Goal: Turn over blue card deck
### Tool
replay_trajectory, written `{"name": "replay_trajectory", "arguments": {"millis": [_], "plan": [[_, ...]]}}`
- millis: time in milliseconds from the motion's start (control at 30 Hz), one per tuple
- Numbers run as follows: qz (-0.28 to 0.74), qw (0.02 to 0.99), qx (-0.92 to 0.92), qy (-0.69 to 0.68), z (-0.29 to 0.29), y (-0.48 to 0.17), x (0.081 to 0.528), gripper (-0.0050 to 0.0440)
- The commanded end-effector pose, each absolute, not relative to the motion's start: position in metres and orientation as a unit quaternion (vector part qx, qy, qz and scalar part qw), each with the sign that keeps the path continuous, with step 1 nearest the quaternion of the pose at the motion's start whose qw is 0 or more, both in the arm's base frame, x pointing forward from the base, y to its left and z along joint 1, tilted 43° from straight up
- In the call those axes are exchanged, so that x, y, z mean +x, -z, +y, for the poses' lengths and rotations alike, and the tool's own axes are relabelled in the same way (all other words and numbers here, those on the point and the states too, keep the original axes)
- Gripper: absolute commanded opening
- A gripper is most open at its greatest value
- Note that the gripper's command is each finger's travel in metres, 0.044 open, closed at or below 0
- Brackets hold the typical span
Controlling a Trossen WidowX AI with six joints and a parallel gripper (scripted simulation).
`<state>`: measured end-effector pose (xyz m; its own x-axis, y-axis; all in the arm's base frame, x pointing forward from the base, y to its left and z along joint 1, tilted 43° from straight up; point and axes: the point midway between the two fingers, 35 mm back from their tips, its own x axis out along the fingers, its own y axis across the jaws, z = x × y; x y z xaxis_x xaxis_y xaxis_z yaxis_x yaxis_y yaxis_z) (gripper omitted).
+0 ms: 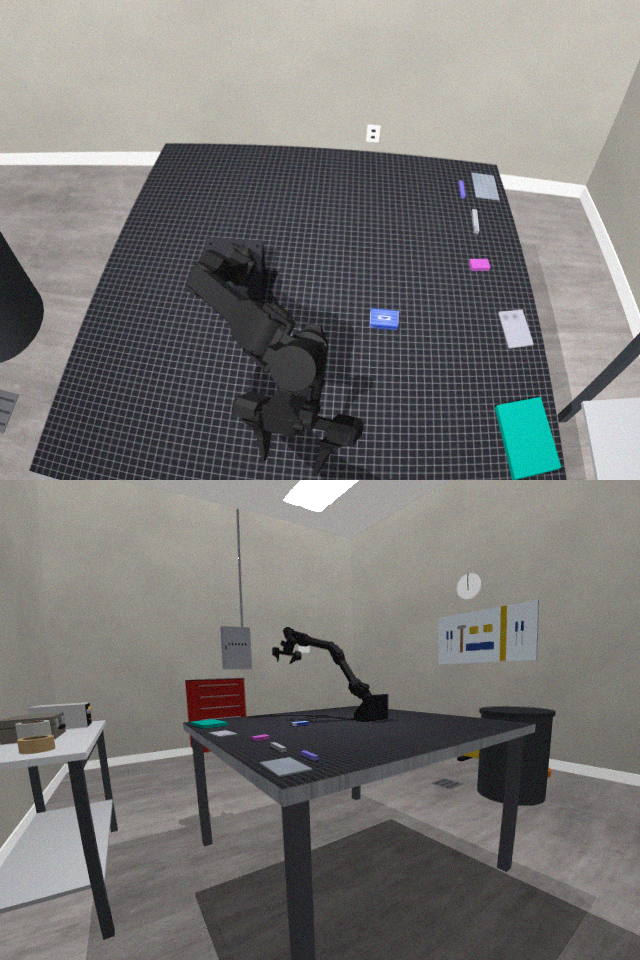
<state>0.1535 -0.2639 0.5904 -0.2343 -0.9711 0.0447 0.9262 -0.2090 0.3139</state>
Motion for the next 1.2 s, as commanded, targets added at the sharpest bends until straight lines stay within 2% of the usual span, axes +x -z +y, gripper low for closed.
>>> {"name": "replay_trajectory", "arguments": {"millis": [0,533,567,667,1033,1100,1133,1167], "plan": [[-0.148,0.613,0.084,0.772,-0.259,-0.596,0.147,0.0400],[-0.148,0.613,0.084,0.772,-0.259,-0.596,0.147,0.0400],[-0.147,0.613,0.084,0.771,-0.260,-0.595,0.148,0.0440],[-0.122,0.625,0.076,0.767,-0.266,-0.583,0.166,0.0440],[0.145,0.729,-0.006,0.669,-0.271,-0.479,0.274,0.0440],[0.145,0.729,-0.006,0.669,-0.271,-0.479,0.274,0.0440],[0.208,0.741,-0.026,0.637,-0.268,-0.450,0.297,0.0440],[0.213,0.742,-0.028,0.635,-0.267,-0.440,0.305,0.0440]]}}
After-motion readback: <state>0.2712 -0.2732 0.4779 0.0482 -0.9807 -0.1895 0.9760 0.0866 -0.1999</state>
